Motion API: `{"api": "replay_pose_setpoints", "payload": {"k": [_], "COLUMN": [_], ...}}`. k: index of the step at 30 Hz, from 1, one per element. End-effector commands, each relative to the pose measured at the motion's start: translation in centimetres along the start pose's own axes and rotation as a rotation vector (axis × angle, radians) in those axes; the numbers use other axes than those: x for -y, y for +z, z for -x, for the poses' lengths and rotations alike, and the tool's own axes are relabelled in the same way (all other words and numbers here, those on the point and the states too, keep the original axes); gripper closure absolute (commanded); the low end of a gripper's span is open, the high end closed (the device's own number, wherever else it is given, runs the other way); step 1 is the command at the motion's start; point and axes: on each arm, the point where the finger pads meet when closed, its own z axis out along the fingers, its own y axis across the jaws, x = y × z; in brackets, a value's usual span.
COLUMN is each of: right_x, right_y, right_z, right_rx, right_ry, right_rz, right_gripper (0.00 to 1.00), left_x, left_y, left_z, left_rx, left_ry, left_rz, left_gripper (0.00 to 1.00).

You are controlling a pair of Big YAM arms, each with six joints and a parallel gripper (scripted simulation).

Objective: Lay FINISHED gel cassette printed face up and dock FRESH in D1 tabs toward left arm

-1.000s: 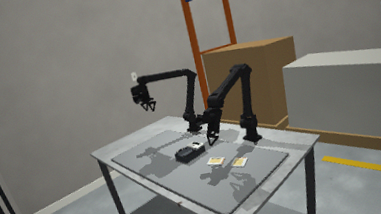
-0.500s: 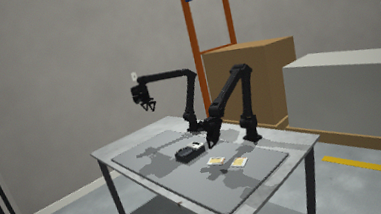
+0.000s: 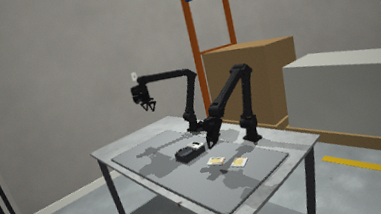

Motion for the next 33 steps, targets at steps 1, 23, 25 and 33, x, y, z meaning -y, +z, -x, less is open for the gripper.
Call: {"api": "replay_pose_setpoints", "payload": {"k": [1,23,25,33], "right_x": [0.2,0.2,0.2,0.2], "right_y": [-1.8,-1.8,-1.8,-1.8], "right_z": [1.0,1.0,1.0,1.0], "right_rx": [0.018,0.018,0.018,0.018], "right_ry": [-0.007,-0.007,-0.007,-0.007], "right_rz": [-0.001,-0.001,-0.001,-0.001], "right_gripper": [0.00,0.00,0.00,0.00], "left_x": [-0.3,1.2,1.2,1.1], "left_y": [0.3,2.0,1.8,1.5], "left_z": [0.2,-0.9,-0.9,-0.9], "left_rx": [0.000,-0.001,-0.001,-0.001], "left_ry": [0.018,0.005,0.005,0.005], "left_rz": [0.005,-0.016,-0.016,-0.016], "left_gripper": [1.00,0.02,0.02,0.02]}}
